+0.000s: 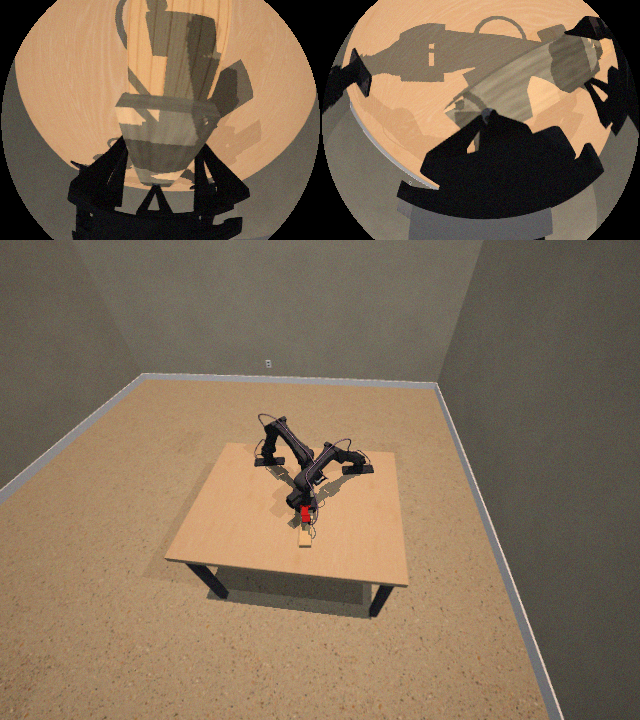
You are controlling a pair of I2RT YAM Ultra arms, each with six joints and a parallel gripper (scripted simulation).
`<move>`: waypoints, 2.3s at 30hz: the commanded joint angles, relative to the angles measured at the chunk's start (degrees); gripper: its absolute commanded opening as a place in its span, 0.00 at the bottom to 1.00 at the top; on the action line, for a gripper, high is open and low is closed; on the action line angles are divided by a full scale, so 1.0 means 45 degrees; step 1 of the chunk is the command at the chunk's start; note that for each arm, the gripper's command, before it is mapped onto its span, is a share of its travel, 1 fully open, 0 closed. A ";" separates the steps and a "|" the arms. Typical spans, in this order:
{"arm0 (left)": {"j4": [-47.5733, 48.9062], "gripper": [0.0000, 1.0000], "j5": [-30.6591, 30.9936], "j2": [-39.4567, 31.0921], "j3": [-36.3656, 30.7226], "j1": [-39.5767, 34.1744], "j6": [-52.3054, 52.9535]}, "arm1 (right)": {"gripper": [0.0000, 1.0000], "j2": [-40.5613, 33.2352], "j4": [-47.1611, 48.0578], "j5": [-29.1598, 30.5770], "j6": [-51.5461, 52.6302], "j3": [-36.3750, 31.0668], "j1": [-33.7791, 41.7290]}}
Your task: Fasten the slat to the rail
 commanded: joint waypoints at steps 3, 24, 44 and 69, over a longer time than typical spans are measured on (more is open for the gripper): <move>0.0006 0.72 0.0001 -0.0121 0.0056 -0.0001 -0.0001 | 0.12 -0.0096 0.0019 0.0033 0.0071 0.0059 0.0000; 0.0006 0.72 0.0001 -0.0121 0.0056 -0.0001 -0.0001 | 0.12 -0.0099 0.0029 -0.0016 0.4707 0.0050 -0.0023; 0.0006 0.72 0.0001 -0.0121 0.0056 -0.0001 -0.0001 | 0.12 -0.0102 0.0043 -0.0056 1.3651 0.0037 -0.0042; 0.0006 0.72 0.0001 -0.0121 0.0056 -0.0001 -0.0001 | 0.12 -0.0104 0.0059 -0.0088 2.5131 0.0020 -0.0057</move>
